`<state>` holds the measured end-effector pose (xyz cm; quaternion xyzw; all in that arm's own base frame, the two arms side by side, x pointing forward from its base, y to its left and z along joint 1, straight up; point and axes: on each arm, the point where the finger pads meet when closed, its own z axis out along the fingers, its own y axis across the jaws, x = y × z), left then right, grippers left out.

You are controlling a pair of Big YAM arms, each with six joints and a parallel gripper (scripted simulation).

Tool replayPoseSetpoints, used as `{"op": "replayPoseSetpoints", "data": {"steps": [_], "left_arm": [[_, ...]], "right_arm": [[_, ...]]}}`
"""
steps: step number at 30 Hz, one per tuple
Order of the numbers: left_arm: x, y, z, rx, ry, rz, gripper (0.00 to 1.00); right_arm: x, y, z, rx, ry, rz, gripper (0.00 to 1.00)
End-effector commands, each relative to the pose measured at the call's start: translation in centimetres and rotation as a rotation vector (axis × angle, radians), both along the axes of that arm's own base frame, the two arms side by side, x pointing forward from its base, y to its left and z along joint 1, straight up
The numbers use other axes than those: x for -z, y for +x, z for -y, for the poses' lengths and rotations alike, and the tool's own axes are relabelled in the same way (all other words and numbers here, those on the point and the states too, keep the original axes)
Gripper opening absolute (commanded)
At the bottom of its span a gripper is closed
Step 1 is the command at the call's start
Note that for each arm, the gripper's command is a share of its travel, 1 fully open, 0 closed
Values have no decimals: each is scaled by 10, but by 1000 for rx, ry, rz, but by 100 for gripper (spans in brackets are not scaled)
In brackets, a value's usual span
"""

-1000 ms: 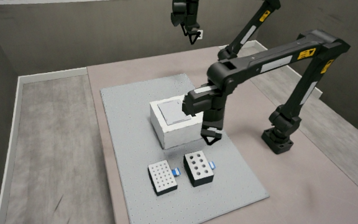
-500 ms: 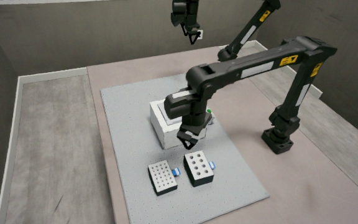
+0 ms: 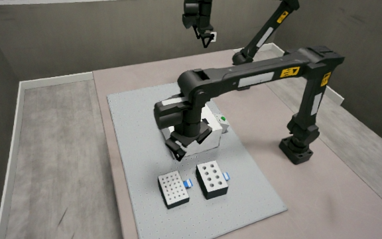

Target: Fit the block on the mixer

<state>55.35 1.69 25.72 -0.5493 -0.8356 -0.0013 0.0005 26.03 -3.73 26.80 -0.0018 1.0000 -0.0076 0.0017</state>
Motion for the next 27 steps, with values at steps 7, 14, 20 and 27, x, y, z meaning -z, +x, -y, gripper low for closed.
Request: {"op": "replayPoseSetpoints", "data": {"steps": [7, 14, 20, 27], "left_arm": [[2, 44, 4, 182, 2, -14, 100], [-12, 66, 8, 344, 1, 41, 100], [24, 49, 2, 457, 2, -6, 100], [44, 49, -1, 515, 8, 18, 100]], "right_arm": [[-24, 16, 2, -8, -9, 76, 100], [-26, 17, 3, -7, -10, 82, 100], [-28, 19, 3, -6, -11, 87, 100], [-30, 20, 3, -6, -12, 91, 100]]}}
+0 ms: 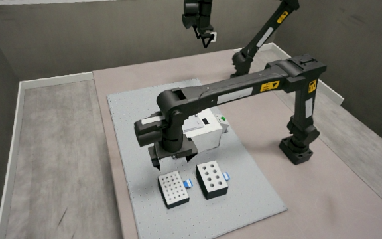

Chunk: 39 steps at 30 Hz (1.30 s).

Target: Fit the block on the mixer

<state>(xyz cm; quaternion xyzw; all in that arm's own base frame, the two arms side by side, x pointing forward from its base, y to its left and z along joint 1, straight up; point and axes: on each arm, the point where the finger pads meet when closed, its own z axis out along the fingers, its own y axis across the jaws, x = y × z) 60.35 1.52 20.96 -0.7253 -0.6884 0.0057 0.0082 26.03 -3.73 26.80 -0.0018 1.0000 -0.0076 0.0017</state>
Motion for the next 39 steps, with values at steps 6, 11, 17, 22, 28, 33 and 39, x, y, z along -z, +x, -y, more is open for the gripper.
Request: {"op": "replayPoseSetpoints", "data": {"steps": [6, 11, 17, 22, 28, 33, 39], "left_arm": [[21, -1, -6, 11, 2, 60, 100], [49, -2, -9, -13, 1, 62, 100], [84, -2, 2, -8, 0, 39, 100], [126, -5, 5, -17, -1, 10, 100], [166, -6, 1, -32, -2, -3, 100], [144, -3, -5, -27, -2, 25, 100], [132, 0, -9, -14, -2, 48, 100]], "right_arm": [[-32, 21, 4, -5, -12, 96, 100], [-34, 22, 4, -4, -13, 99, 100], [-26, 18, 4, -4, -10, 79, 100], [-18, 14, 3, -3, -7, 59, 100], [-8, 9, 3, -2, -4, 34, 100], [-4, 7, 2, -2, -2, 21, 100], [4, 2, 2, -1, 1, 0, 100]]}}
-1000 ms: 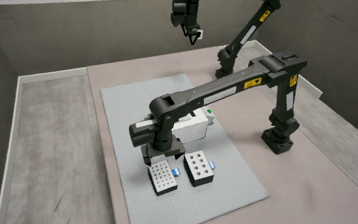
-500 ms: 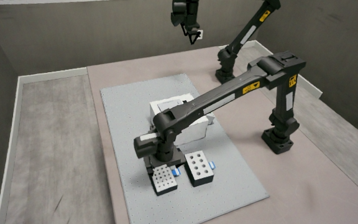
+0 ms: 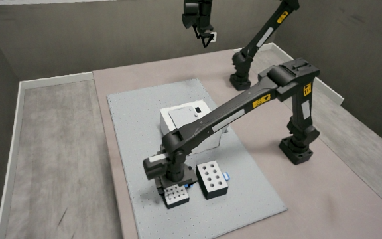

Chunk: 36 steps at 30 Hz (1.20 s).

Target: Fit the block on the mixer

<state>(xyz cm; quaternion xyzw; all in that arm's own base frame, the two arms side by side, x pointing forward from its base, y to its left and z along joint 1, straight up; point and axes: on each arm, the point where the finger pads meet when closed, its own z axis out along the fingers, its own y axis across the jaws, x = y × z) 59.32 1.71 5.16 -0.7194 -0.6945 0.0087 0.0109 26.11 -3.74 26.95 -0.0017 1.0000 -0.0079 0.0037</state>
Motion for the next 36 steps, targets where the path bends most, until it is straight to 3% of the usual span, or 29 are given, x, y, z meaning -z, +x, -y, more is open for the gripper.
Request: {"op": "replayPoseSetpoints", "data": {"steps": [1, 8, 14, 20, 25, 36], "left_arm": [[-28, 12, -8, -2, -1, 64, 100], [-23, 9, 0, -1, -2, 73, 100], [11, -2, 5, 8, -2, 21, 100], [25, 5, 4, 7, -2, 20, 100], [25, 6, 4, 7, -2, 10, 100], [-20, 27, 3, 5, 1, 102, 100]], "right_arm": [[6, 2, 2, -1, 1, -3, 100], [-3, 6, 3, 0, -2, 18, 100], [-12, 12, 4, 1, -5, 41, 100], [-20, 16, 4, 2, -8, 61, 100], [-21, 16, 5, 2, -8, 63, 100], [-25, 18, 5, 4, -10, 73, 100]]}}
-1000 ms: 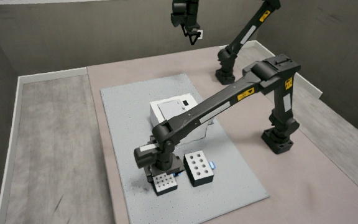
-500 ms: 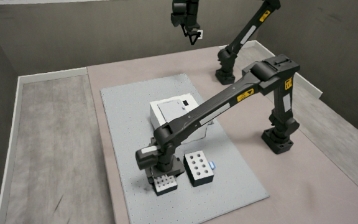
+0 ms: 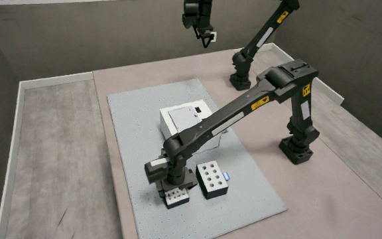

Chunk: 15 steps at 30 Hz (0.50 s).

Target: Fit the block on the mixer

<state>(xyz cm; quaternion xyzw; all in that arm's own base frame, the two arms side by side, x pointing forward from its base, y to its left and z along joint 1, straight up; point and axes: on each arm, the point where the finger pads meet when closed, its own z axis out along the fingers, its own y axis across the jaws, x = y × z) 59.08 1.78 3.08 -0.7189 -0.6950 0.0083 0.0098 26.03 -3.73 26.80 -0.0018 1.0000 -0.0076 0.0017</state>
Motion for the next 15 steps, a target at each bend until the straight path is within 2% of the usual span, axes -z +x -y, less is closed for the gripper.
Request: {"op": "replayPoseSetpoints", "data": {"steps": [1, 6, 15], "left_arm": [[-44, 31, 3, 6, 3, 109, 100], [-49, 34, 3, 6, 3, 126, 100], [-24, 25, 3, 5, 2, 60, 100]], "right_arm": [[-27, 19, 5, 4, -11, 78, 100], [-28, 20, 5, 4, -11, 80, 100], [-32, 22, 6, 5, -12, 87, 100]]}}
